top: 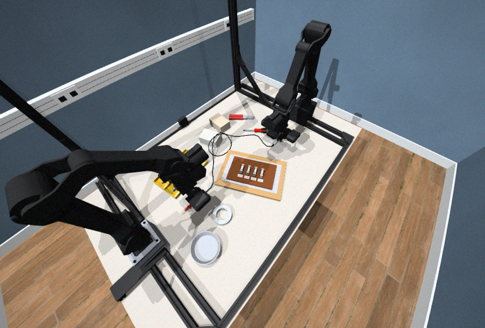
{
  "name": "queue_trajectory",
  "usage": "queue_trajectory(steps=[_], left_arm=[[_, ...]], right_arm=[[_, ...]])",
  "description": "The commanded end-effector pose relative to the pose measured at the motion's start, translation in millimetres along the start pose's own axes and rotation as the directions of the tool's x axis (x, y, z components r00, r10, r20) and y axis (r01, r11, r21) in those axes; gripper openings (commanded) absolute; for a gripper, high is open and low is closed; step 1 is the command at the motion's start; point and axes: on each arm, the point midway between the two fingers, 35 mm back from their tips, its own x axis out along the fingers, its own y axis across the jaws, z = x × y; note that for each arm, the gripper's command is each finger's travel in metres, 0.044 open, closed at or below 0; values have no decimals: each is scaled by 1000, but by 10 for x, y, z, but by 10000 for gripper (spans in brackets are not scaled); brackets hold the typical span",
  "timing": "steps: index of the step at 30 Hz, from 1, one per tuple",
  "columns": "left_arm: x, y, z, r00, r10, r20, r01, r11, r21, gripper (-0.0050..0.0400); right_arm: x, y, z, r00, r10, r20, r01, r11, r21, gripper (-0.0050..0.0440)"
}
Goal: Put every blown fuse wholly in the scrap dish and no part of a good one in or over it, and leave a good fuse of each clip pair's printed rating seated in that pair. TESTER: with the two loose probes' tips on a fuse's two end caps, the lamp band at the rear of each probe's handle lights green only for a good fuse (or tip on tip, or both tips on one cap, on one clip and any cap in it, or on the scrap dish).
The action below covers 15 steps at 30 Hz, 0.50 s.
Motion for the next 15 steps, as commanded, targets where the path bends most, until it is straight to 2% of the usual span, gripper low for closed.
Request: queue_trajectory(steps=[1,11,13,15], left_arm=[[-14,-1,24,1000,1,10,-1,1000,0,154],[-14,-1,24,1000,1,10,-1,1000,0,154],[-128,-3,71,1000,1,27,-1,1000,-1,154],[-128,-3,71,1000,1,27,-1,1000,-1,154]], right_arm=[[-52,-2,47,1000,1,23,-1,1000,3,154],[-52,-2,47,1000,1,23,-1,1000,3,154],[-52,-2,47,1000,1,23,-1,1000,3,154],[-52,-2,47,1000,1,23,-1,1000,3,154]])
